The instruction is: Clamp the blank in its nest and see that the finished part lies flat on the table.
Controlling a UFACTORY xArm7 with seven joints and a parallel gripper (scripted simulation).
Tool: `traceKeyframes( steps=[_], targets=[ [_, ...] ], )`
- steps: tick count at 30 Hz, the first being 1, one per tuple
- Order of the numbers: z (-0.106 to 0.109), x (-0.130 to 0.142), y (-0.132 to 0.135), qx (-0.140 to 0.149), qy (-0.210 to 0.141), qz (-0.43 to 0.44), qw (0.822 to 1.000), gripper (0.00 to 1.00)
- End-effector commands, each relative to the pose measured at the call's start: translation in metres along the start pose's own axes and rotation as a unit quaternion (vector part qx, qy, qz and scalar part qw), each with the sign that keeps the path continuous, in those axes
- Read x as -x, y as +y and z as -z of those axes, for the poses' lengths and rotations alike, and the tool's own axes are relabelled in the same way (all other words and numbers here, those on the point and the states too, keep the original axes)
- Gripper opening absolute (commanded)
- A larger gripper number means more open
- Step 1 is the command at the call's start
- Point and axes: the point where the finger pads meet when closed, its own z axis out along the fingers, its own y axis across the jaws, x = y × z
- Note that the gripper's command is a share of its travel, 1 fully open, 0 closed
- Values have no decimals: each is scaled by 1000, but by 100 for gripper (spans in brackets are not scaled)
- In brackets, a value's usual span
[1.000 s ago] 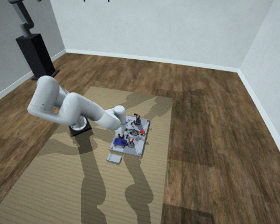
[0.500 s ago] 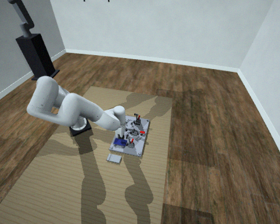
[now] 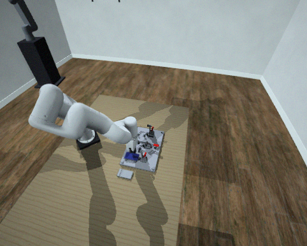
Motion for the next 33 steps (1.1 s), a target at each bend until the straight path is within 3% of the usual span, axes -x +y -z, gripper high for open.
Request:
traceKeyframes(
  steps=[1,26,33],
  targets=[
    [0,-1,2,1,1,-1,1000,0],
    [1,-1,-18,1,0,-1,1000,0],
    [22,-1,-18,1,0,-1,1000,0]
  ],
)
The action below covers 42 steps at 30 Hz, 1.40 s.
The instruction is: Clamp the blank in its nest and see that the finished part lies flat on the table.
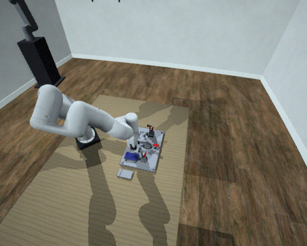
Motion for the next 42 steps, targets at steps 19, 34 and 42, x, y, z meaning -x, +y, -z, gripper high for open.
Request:
traceKeyframes(
  steps=[19,34,42],
  targets=[
    [29,-1,0,-1,2,-1,1000,47],
    [151,-1,0,-1,2,-1,1000,47],
    [161,-1,2,-1,2,-1,1000,47]
  ],
)
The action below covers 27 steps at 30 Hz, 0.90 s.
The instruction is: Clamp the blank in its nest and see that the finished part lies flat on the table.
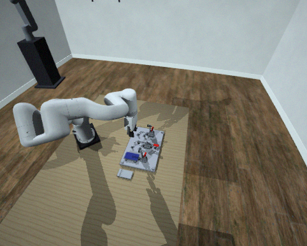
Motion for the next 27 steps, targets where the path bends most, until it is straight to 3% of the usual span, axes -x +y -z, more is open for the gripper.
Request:
traceKeyframes(
  steps=[1,8,14,27],
  targets=[
    [3,0,4,0,0,0,1000,47],
    [3,0,41,0,0,0,1000,47],
    [3,0,56,0,0,0,1000,47],
    [3,0,58,0,0,0,1000,47]
  ],
)
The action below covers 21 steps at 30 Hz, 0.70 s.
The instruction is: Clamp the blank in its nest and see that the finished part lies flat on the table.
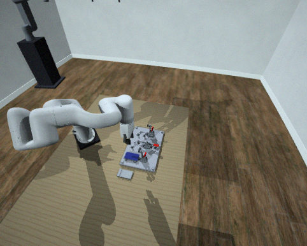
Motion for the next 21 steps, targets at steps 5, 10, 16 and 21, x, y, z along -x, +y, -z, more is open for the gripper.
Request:
traceKeyframes(
  steps=[5,10,16,21],
  targets=[
    [-7,-1,0,0,1,0,1000,47],
    [-41,-1,0,0,1,0,1000,47],
    [-59,-1,0,0,1,0,1000,47],
    [-59,-3,0,0,1,0,1000,47]
  ],
)
